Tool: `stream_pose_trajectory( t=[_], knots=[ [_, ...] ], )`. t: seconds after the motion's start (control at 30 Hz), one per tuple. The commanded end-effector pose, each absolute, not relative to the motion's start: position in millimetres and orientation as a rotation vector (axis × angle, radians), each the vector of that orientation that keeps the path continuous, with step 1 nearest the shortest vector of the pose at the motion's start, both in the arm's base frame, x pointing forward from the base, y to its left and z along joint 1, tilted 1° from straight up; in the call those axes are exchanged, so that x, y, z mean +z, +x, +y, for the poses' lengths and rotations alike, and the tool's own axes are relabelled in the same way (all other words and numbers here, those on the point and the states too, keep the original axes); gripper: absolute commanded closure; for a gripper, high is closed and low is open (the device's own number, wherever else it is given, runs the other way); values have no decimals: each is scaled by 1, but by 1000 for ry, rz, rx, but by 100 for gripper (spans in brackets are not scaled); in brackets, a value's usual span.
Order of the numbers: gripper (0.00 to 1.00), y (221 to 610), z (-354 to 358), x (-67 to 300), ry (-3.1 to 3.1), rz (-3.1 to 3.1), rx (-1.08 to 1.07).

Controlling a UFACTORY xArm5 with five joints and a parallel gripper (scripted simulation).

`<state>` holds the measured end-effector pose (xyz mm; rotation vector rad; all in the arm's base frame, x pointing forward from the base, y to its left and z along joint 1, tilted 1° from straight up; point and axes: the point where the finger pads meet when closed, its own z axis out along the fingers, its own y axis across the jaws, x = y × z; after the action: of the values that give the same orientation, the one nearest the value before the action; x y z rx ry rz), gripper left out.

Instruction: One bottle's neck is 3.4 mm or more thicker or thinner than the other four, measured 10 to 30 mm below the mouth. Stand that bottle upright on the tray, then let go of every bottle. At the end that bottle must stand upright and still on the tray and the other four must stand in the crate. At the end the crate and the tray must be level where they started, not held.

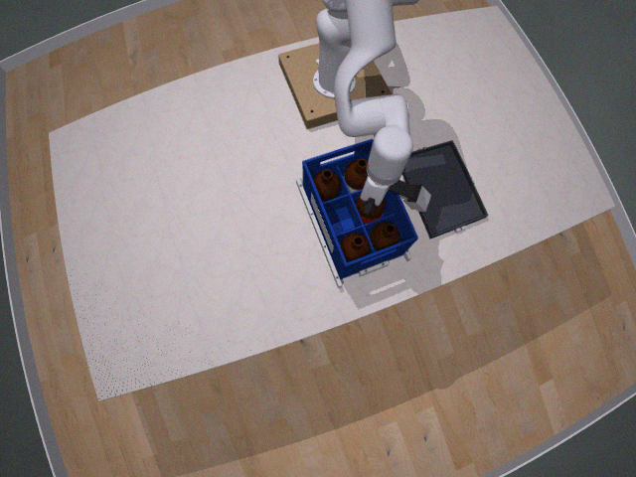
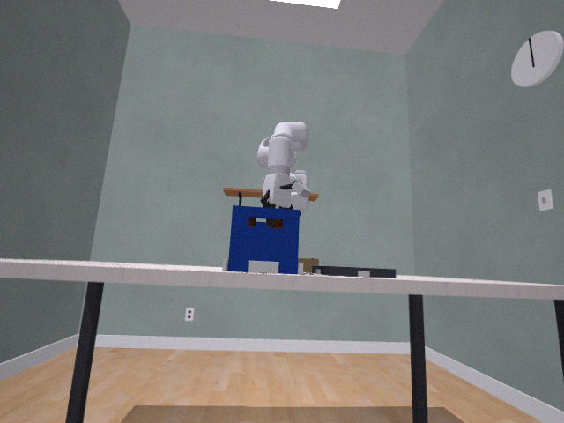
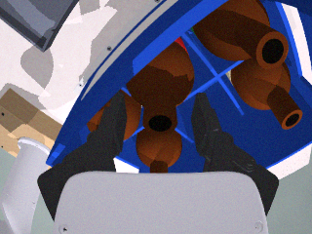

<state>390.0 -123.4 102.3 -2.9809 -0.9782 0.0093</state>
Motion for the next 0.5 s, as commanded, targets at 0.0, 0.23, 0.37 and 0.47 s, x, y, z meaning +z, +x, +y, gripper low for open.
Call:
stream_pose_trajectory(
  t=[0.0, 0.23, 0.37, 0.47],
  knots=[
    [35, 391, -124, 104, -2983, -979, 5],
    [35, 391, -124, 104, -2983, -979, 5],
    [35, 391, -124, 104, -2983, -979, 5],
    [35, 391, -124, 107, -2983, -979, 4]
  ],
)
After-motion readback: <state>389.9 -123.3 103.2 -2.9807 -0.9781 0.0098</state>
